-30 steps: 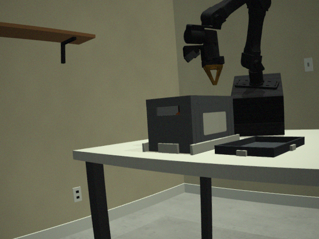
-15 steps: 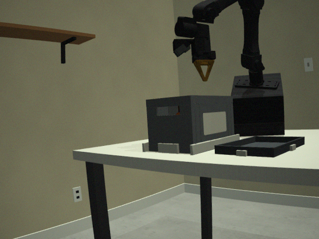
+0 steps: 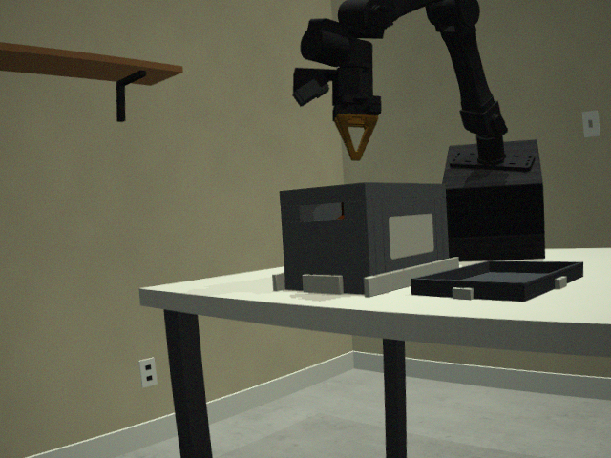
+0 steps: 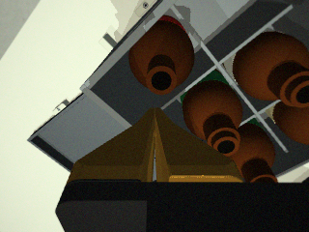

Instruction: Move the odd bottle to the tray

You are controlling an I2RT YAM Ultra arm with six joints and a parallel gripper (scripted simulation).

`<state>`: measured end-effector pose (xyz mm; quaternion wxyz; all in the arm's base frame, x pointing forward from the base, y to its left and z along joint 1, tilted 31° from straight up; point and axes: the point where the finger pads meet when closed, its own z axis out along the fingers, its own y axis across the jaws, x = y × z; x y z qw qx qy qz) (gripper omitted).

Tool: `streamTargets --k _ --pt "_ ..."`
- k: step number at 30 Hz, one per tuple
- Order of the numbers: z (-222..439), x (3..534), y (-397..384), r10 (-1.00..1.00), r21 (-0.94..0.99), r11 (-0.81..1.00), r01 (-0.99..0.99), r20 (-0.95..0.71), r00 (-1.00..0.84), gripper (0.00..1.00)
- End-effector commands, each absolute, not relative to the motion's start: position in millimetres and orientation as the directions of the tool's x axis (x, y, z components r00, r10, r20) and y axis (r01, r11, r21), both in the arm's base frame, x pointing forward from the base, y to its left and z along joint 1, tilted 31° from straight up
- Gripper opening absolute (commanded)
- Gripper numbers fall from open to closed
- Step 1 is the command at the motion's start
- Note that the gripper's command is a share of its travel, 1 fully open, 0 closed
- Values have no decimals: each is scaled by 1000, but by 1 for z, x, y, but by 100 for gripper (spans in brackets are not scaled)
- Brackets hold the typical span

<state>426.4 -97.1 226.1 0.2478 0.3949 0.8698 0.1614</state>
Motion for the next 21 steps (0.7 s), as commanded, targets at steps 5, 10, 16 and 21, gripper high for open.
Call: streamTargets --k 5,10,16,21 --pt "250 418 -108 792 472 610 636 -328 -516 0" --pt "250 418 -108 792 472 610 636 -328 -516 0" --pt "250 418 -108 792 472 610 636 -328 -516 0" --pt "252 418 -109 787 473 616 630 -336 -518 61"
